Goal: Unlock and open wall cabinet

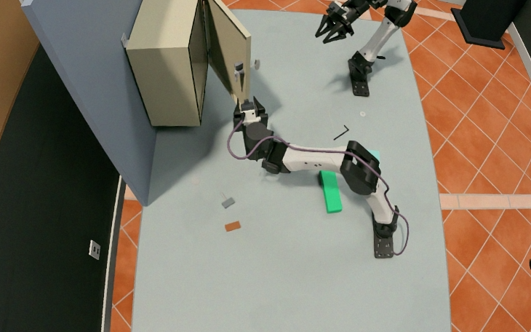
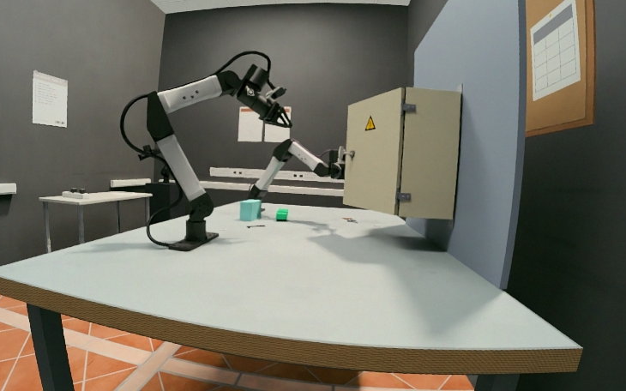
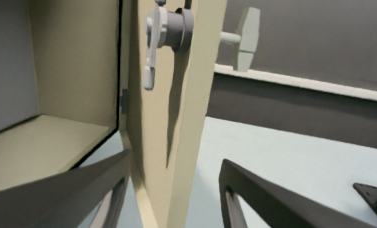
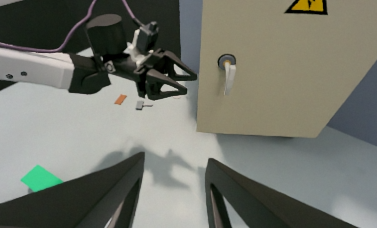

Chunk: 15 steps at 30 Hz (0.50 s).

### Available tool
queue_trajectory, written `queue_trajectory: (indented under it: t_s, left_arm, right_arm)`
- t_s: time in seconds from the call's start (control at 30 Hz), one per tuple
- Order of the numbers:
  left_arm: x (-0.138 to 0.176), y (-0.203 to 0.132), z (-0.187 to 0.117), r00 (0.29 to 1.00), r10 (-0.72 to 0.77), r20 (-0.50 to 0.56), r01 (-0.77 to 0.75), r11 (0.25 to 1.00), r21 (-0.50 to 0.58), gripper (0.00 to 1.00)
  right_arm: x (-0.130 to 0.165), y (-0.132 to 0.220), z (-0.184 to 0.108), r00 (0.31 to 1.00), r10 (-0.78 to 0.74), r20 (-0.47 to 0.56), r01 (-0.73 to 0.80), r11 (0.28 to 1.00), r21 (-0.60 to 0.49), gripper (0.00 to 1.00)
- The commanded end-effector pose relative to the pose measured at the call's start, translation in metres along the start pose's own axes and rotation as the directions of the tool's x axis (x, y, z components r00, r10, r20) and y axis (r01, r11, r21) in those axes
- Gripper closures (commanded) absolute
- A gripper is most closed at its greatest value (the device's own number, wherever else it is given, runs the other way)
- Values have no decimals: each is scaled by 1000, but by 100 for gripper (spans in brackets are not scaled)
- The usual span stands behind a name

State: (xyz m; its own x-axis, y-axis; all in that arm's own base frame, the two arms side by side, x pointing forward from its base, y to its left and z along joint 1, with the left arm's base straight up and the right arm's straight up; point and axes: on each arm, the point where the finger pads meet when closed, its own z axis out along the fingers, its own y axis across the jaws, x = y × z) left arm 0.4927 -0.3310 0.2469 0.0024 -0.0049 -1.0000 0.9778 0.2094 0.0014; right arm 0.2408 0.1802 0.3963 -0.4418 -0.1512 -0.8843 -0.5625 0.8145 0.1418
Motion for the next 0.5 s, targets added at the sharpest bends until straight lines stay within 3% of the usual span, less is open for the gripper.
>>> queue_trajectory:
  t_s: [0.0, 0.47]
  left_arm:
    - [10, 0, 14, 1000, 3, -7, -3, 1000, 23, 49]
    - [11, 1, 32, 1000, -8, -14, 8, 1000, 15, 49]
  right_arm:
    - [-5, 1, -4, 1000, -1, 25, 2, 1000, -4, 62]
    - [-5, 1, -4, 1000, -1, 25, 2, 1000, -4, 62]
